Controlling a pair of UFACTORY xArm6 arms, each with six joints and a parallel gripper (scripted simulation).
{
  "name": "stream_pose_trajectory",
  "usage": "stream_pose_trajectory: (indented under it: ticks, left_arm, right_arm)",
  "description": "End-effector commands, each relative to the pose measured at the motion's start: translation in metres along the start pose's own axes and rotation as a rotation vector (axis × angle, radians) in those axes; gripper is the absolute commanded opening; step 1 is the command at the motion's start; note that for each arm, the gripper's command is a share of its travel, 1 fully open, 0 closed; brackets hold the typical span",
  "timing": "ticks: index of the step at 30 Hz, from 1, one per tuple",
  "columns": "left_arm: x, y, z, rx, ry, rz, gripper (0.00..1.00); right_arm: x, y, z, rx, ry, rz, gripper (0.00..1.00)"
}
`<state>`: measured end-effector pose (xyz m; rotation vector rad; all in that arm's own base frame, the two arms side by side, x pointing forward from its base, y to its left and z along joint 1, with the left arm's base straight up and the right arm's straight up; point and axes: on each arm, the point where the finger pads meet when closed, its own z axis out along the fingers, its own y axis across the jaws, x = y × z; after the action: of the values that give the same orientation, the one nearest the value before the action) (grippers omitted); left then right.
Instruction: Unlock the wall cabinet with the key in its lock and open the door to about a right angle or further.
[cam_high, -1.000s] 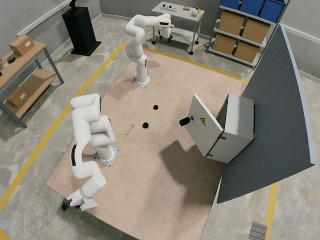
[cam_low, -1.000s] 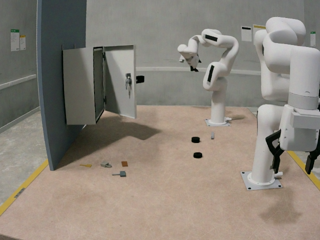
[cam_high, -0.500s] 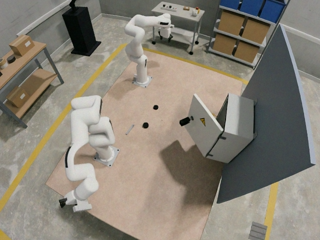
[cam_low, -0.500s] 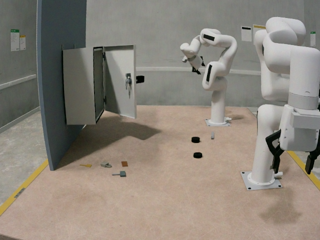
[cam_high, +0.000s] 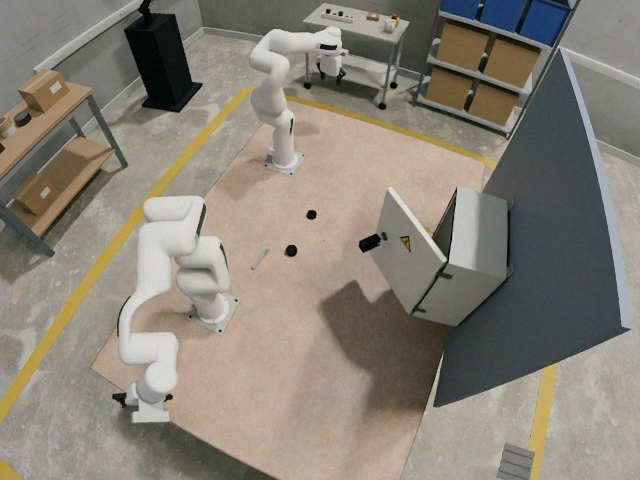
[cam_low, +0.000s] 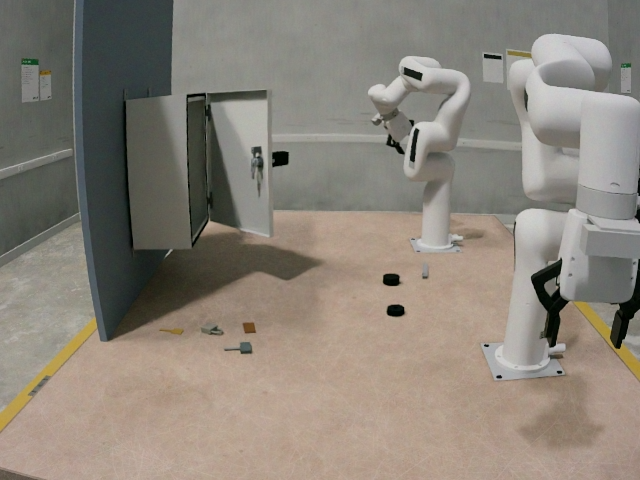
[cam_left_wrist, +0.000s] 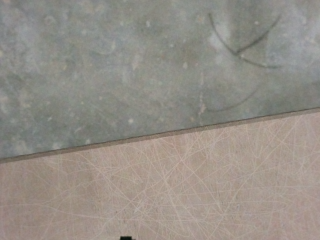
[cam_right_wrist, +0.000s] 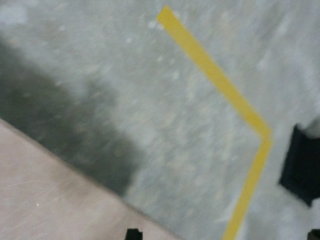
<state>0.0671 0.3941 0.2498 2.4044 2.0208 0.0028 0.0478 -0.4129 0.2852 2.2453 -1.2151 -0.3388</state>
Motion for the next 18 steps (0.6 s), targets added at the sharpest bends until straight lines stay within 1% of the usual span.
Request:
stream_pose_trajectory:
  ticks: [1,2,3,6,9,10,13,14,17,18]
  left_arm:
    - [0.001,0.000,-0.001,0.000,0.003,0.000,1.00]
    - [0.001,0.000,-0.001,0.000,0.003,0.000,1.00]
    - [0.001,0.000,-0.001,0.000,0.003,0.000,1.00]
    - [0.001,0.000,-0.001,0.000,0.003,0.000,1.00]
    - [0.001,0.000,-0.001,0.000,0.003,0.000,1.00]
    - [0.001,0.000,-0.001,0.000,0.003,0.000,1.00]
    - [0.001,0.000,-0.001,0.000,0.003,0.000,1.00]
    - [0.001,0.000,-0.001,0.000,0.003,0.000,1.00]
    - [0.001,0.000,-0.001,0.000,0.003,0.000,1.00]
    - [0.001,0.000,-0.001,0.000,0.003,0.000,1.00]
  right_arm:
    - [-0.007,-0.004,0.008,0.093,-0.043,0.060,0.91]
    - [-0.007,-0.003,0.007,0.087,-0.042,0.057,0.91]
    - [-0.007,-0.004,0.008,0.096,-0.046,0.063,0.91]
    - [-0.010,-0.007,0.012,0.146,-0.067,0.098,0.91]
    - [-0.015,-0.012,0.017,0.238,-0.104,0.165,0.91]
    - [-0.014,-0.011,0.016,0.217,-0.095,0.149,0.91]
    - [-0.014,-0.011,0.016,0.215,-0.095,0.148,0.91]
    - [-0.014,-0.011,0.016,0.225,-0.098,0.155,0.91]
    - [-0.016,-0.014,0.019,0.282,-0.118,0.197,0.91]
    - [-0.017,-0.015,0.020,0.311,-0.128,0.219,0.91]
